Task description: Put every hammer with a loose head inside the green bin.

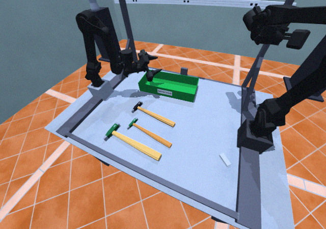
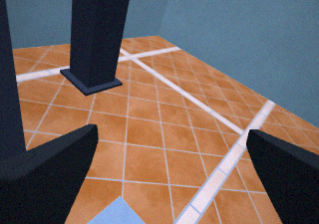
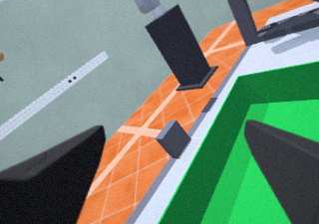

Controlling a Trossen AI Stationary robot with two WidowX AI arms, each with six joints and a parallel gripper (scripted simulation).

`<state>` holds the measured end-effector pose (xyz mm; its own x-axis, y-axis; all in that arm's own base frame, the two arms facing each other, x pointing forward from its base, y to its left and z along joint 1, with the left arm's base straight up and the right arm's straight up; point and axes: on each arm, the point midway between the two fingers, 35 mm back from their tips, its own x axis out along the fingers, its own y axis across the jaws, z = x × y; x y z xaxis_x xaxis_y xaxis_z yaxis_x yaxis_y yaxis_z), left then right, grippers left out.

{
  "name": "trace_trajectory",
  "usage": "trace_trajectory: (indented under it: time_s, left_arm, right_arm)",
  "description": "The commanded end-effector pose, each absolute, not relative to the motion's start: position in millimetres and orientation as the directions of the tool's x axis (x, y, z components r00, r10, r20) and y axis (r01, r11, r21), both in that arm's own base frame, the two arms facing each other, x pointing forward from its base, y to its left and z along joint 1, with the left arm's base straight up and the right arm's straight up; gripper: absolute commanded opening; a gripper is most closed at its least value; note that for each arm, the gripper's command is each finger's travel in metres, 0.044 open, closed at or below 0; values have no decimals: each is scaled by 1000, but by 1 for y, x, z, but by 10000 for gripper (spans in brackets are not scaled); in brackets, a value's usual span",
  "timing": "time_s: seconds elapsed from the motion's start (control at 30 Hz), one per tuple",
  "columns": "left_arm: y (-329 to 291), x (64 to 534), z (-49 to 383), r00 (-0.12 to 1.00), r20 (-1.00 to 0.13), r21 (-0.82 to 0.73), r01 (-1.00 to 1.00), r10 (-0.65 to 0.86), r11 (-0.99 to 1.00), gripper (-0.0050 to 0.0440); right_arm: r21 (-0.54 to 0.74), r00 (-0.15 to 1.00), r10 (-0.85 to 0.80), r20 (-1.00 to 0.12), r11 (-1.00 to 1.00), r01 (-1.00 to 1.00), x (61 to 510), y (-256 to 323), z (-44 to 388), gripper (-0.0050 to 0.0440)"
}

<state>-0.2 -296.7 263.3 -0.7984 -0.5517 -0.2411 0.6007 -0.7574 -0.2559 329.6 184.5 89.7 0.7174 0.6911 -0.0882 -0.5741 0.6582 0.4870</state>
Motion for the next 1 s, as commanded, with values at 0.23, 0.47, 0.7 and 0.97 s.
trace_trajectory:
  time_s: [0.23,0.47,0.7,0.97]
  left_arm:
    - [-296,-1,271,-795,-237,-226,604,-558,-764,400]
    - [-296,-1,271,-795,-237,-226,604,-558,-764,400]
    - [-291,5,261,-767,-283,-233,637,-576,-735,304]
    - [-249,76,188,-485,-647,-178,846,-588,-502,236]
  right_arm:
    - [479,718,693,-66,654,-586,331,185,97,400]
    - [479,718,693,-66,654,-586,331,185,97,400]
    - [449,734,676,-71,678,-582,338,182,100,304]
    - [241,792,562,-238,824,-512,369,153,76,192]
